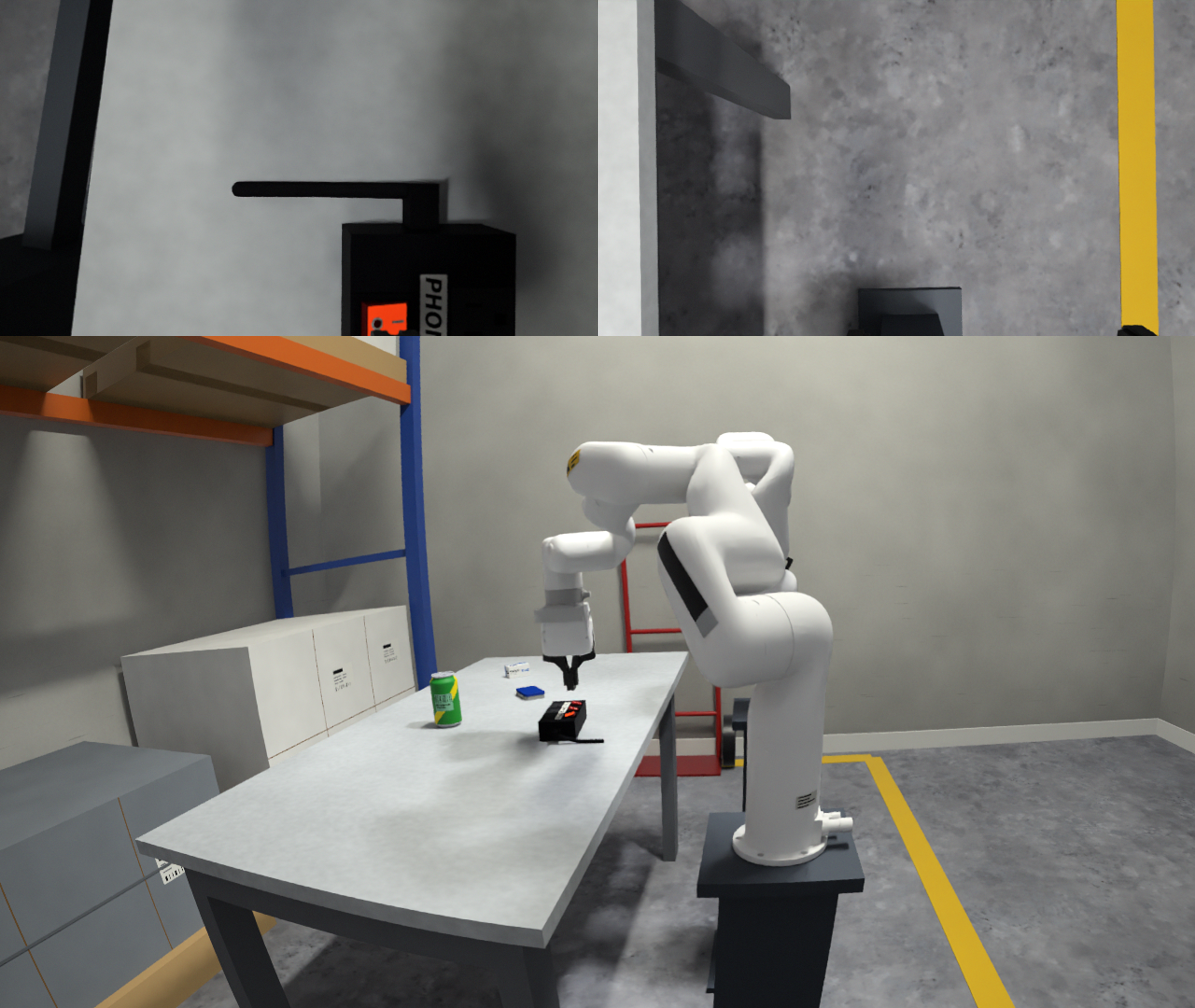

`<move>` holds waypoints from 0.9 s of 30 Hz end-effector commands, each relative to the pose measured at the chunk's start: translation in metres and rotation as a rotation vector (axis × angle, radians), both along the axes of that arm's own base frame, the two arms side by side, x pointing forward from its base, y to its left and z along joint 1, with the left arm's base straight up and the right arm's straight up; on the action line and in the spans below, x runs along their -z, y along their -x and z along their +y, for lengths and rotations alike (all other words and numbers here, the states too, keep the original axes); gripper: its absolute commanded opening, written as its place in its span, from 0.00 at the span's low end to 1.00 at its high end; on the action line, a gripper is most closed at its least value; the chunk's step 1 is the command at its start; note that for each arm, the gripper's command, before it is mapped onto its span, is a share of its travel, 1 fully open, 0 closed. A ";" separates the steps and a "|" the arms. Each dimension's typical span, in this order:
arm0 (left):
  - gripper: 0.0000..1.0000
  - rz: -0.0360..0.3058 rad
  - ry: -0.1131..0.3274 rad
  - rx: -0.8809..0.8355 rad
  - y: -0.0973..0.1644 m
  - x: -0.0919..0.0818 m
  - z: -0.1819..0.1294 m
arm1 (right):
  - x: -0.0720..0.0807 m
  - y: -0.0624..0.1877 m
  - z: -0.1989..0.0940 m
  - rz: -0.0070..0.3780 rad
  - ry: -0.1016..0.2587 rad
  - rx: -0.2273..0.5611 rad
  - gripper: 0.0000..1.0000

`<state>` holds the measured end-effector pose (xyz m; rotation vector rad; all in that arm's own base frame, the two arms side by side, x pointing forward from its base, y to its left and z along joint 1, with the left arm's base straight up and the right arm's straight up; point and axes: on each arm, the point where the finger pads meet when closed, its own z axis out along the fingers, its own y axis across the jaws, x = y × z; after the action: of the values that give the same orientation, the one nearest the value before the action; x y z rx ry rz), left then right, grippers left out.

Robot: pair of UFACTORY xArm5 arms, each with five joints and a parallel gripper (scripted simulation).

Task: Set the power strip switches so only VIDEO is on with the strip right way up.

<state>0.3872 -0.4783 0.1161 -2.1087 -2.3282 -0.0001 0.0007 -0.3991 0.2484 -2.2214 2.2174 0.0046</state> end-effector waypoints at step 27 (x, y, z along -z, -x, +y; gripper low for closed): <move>0.00 -0.004 0.004 0.000 -0.001 0.011 -0.001 | -0.002 0.000 -0.001 0.000 0.004 0.000 1.00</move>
<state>0.3871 -0.4784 0.1067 -2.1088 -2.3290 0.0001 0.0007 -0.3991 0.2484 -2.2214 2.2174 0.0046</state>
